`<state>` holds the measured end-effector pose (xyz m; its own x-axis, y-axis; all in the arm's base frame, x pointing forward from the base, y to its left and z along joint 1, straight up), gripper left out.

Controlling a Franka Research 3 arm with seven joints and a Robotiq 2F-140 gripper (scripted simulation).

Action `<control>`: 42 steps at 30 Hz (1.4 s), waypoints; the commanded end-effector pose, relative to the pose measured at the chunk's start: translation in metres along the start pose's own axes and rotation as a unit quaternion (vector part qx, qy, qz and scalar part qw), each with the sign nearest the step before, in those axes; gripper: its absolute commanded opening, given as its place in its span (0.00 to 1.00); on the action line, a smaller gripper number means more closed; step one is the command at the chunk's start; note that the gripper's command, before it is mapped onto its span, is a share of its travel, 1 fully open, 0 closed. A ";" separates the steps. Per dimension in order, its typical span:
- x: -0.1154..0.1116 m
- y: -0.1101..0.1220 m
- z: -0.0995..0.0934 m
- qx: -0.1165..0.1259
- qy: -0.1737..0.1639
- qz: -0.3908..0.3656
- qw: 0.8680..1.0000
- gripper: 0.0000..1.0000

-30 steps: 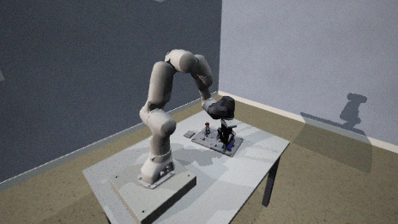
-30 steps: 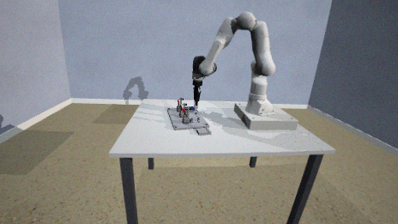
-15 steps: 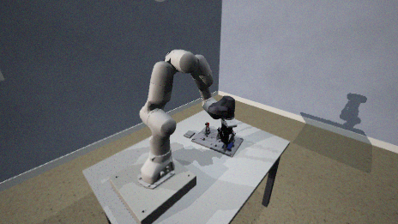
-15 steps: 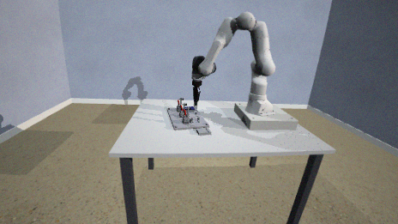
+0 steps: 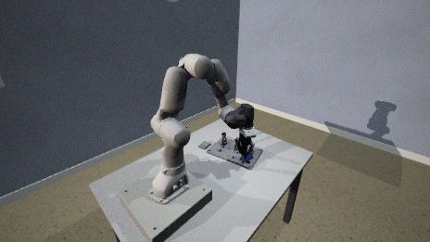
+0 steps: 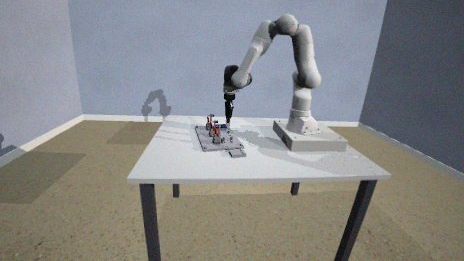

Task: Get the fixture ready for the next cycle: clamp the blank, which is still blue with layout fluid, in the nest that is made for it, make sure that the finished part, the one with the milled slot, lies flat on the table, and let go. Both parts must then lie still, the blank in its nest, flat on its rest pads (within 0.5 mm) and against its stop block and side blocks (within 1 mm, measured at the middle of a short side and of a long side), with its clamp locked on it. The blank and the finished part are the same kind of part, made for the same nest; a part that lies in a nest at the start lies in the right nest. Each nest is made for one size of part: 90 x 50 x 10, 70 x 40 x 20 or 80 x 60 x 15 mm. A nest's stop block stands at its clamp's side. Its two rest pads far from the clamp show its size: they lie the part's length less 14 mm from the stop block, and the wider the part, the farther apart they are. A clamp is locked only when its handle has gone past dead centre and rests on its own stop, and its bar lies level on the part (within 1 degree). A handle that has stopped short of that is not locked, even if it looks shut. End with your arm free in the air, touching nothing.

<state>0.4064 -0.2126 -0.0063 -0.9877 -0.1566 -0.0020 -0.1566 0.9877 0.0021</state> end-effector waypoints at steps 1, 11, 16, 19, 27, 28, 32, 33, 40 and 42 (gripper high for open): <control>-0.001 0.002 0.001 -0.001 0.001 0.003 1.000 0.00; 0.000 0.002 0.001 -0.001 0.001 0.003 1.000 0.00; 0.010 0.003 0.001 -0.001 0.001 0.003 1.000 0.00; 0.016 0.004 0.000 -0.001 0.001 0.003 1.000 0.00; 0.019 0.004 0.000 -0.001 0.001 0.003 1.000 0.00; 0.019 0.004 -0.002 -0.001 0.001 0.003 1.000 0.00; 0.019 0.004 -0.017 -0.001 0.001 0.003 1.000 0.00; 0.019 0.004 -0.022 -0.001 0.001 0.003 1.000 0.00; 0.019 0.004 -0.039 -0.001 0.001 0.003 1.000 0.00; 0.019 0.004 -0.040 -0.001 0.001 0.003 1.000 0.00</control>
<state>0.3927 -0.2150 0.0332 -0.9861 -0.1650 -0.0180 -0.1649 0.9863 -0.0049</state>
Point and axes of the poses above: the point where the finger pads meet when closed, its own z axis out along the fingers, its own y axis across the jaws, x = y × z, the point moved 1 cm from there along -z, back along the fingers, and after that the axes turned 6 degrees about -z, right-handed, at the moved point
